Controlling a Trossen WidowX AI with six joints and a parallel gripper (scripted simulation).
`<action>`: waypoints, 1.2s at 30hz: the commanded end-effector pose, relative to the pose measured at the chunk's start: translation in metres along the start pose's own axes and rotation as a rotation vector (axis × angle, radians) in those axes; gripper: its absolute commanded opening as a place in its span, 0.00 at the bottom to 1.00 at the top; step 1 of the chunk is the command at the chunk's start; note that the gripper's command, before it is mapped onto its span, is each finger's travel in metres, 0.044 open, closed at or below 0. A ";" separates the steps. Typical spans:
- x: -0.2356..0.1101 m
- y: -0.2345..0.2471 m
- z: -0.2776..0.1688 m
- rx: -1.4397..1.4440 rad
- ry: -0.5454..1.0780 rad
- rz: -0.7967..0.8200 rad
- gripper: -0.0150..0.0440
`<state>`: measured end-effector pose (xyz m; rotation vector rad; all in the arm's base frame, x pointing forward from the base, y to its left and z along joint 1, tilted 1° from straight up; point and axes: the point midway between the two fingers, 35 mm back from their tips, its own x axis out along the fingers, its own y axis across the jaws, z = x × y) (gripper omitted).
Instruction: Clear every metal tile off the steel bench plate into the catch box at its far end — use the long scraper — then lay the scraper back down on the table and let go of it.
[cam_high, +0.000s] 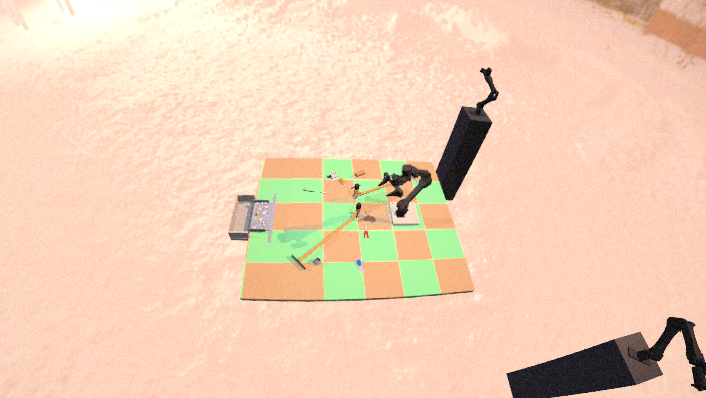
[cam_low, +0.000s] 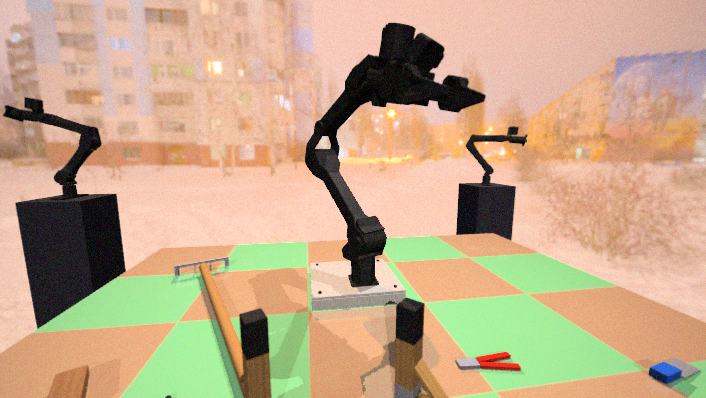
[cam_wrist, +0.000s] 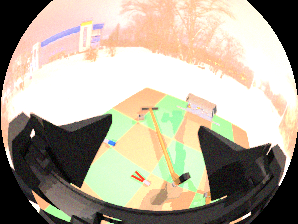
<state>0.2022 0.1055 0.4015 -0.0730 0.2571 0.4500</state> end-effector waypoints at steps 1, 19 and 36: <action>0.001 0.001 0.000 0.007 0.002 0.005 1.00; 0.037 -0.032 0.029 0.415 -0.039 -0.059 1.00; 0.067 -0.065 0.058 0.808 -0.098 -0.045 1.00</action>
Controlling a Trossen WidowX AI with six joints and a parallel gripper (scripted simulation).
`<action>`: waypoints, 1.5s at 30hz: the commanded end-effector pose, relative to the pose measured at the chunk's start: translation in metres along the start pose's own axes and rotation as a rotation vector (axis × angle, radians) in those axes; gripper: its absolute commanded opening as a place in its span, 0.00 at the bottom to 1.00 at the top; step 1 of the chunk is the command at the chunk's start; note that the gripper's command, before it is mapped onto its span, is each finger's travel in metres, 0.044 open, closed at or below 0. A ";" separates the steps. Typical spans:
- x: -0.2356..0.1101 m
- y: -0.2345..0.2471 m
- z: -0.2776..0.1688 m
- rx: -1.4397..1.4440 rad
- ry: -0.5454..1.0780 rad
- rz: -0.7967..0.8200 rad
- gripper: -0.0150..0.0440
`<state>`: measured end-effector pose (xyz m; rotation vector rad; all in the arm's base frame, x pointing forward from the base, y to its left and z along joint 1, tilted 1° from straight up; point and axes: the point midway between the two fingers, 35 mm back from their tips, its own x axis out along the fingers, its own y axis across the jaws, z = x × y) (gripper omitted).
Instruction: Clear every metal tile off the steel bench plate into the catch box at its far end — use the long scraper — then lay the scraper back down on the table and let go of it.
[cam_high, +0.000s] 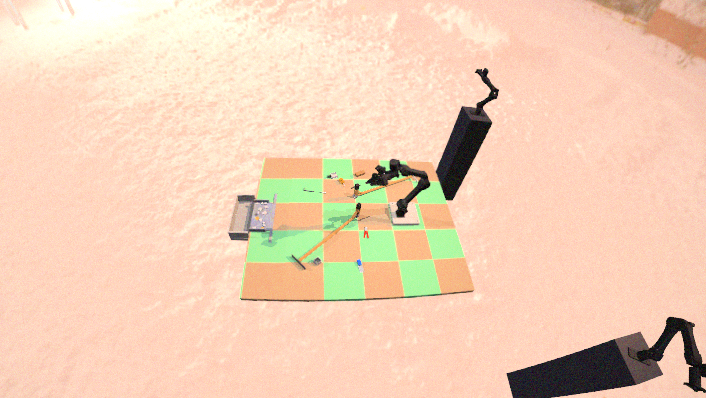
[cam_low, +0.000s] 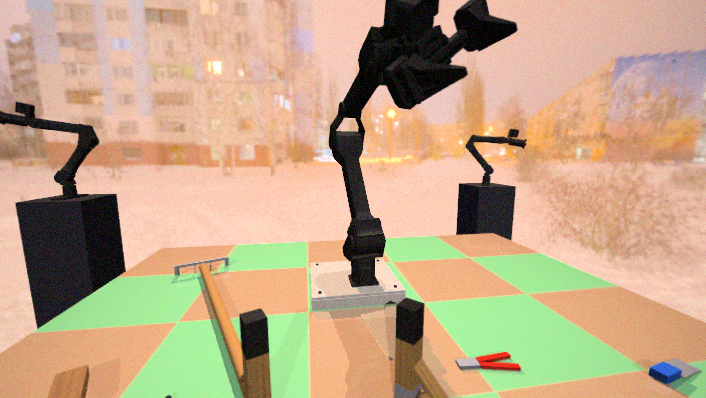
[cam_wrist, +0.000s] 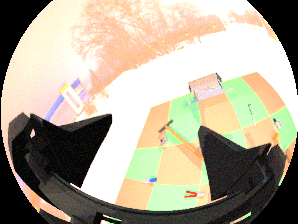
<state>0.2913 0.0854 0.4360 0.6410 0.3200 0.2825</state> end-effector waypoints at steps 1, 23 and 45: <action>0.010 -0.002 0.012 0.112 -0.008 0.013 1.00; 0.049 -0.028 0.072 0.637 -0.042 0.074 1.00; 0.072 -0.079 0.133 1.135 -0.045 0.148 1.00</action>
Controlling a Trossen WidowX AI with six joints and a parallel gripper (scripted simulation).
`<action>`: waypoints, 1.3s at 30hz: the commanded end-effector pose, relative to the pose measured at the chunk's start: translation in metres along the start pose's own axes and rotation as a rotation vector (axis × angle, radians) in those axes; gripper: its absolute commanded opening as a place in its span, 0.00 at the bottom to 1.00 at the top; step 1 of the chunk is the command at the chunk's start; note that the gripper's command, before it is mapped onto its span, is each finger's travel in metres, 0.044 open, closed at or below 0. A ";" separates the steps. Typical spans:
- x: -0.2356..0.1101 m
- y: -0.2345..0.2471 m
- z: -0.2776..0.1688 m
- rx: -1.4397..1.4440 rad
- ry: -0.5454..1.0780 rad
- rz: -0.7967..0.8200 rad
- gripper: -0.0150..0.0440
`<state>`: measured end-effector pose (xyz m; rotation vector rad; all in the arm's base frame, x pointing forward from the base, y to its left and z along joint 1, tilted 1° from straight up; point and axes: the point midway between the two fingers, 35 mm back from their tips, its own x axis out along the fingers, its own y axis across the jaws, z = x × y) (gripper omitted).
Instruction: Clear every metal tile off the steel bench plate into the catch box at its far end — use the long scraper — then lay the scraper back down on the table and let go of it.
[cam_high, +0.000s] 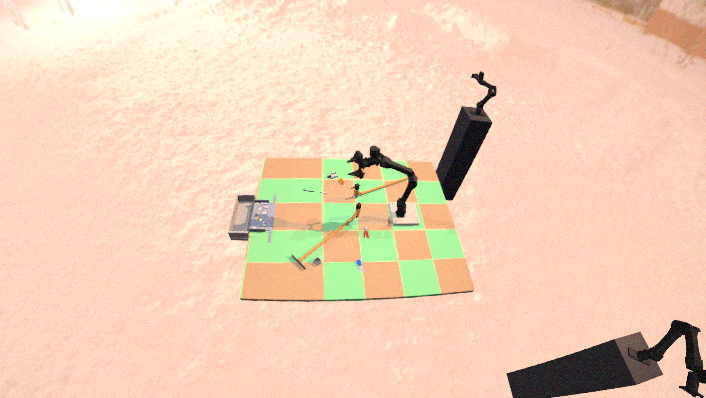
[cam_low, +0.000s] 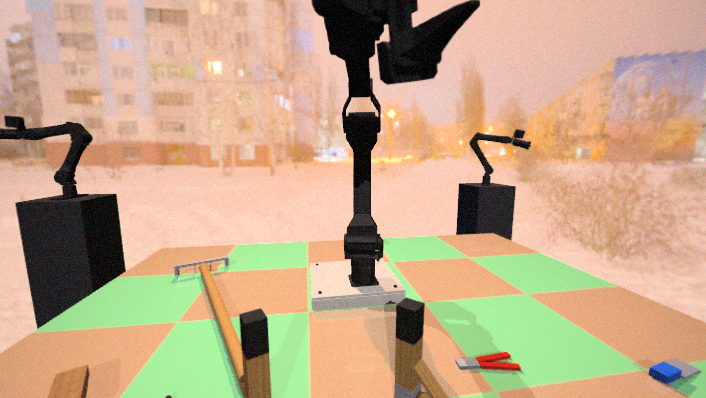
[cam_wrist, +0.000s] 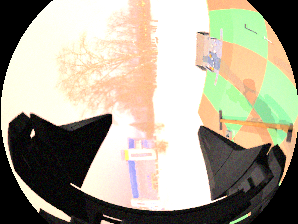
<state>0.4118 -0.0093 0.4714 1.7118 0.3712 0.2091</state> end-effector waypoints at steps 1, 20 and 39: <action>0.003 0.005 0.017 0.101 0.006 0.013 1.00; 0.003 0.016 0.095 0.513 0.027 0.052 1.00; -0.020 0.015 0.177 0.911 0.057 0.071 1.00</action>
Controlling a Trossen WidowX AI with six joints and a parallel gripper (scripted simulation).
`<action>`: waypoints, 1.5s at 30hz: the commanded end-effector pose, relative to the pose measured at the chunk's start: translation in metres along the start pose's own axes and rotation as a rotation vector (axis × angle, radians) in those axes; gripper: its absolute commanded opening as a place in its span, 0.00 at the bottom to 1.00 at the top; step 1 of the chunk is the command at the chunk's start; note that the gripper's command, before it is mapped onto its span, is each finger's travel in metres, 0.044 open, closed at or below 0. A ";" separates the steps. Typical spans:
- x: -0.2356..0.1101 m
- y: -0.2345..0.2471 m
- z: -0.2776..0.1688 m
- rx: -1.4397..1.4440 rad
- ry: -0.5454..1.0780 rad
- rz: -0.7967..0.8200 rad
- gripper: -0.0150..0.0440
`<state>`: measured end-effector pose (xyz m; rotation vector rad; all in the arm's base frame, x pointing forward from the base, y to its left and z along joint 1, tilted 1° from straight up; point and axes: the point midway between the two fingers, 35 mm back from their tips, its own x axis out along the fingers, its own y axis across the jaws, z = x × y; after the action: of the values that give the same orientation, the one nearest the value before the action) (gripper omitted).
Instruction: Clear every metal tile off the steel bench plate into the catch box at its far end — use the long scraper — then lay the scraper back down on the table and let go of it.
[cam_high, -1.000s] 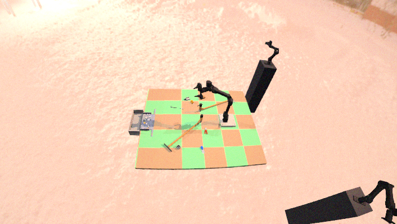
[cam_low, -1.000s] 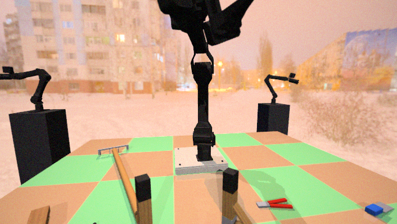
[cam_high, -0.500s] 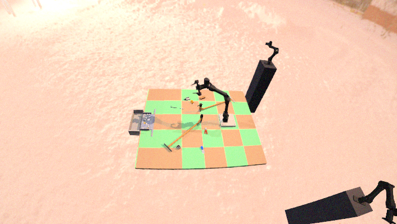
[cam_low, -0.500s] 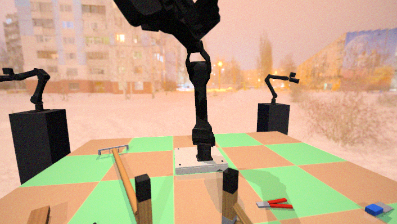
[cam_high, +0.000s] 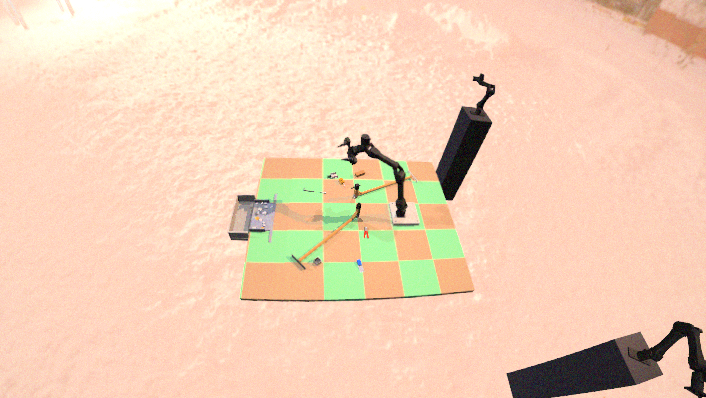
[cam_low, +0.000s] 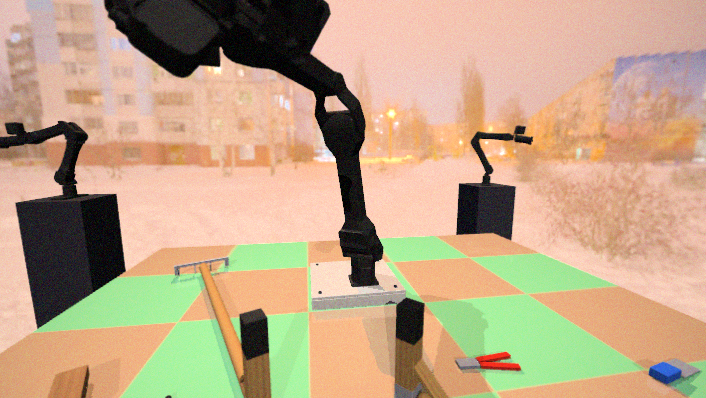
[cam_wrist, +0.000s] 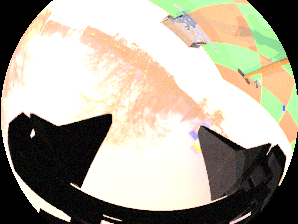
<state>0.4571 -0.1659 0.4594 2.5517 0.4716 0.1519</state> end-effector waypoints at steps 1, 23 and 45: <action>-0.008 0.014 0.013 0.091 0.008 0.000 1.00; -0.011 0.018 0.020 0.116 0.001 0.006 1.00; -0.009 0.017 0.023 0.096 -0.013 0.010 0.87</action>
<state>0.4567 -0.1937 0.4510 2.6648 0.4892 0.1283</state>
